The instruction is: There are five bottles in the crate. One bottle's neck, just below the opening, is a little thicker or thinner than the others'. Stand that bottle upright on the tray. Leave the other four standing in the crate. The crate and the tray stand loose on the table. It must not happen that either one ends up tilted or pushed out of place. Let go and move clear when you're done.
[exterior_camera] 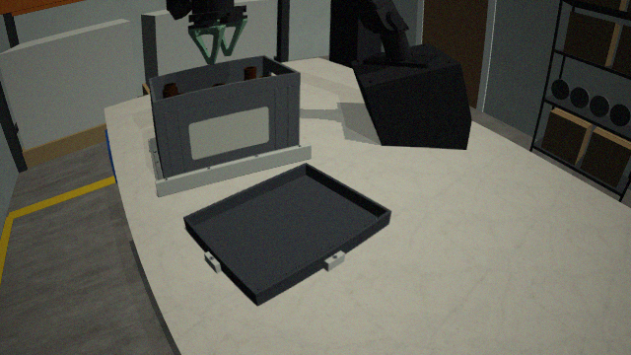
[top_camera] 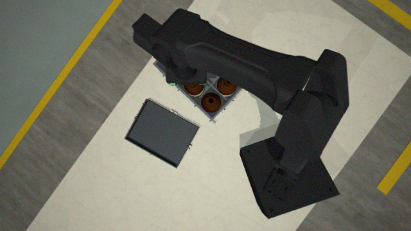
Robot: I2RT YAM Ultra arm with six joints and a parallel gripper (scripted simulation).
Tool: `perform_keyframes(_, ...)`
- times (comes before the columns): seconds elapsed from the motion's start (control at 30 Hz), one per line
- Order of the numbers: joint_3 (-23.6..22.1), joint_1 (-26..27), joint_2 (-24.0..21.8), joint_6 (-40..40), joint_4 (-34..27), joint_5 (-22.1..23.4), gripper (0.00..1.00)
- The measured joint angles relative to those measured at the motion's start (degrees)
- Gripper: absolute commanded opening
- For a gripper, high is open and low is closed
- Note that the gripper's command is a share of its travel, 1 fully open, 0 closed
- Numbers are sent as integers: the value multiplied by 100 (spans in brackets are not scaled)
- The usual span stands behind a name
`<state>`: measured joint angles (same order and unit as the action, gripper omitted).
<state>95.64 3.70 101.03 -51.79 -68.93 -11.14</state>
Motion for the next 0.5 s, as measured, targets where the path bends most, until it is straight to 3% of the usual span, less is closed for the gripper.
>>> perform_keyframes(0.5,52,-11,0,-9,-138,-7,61)
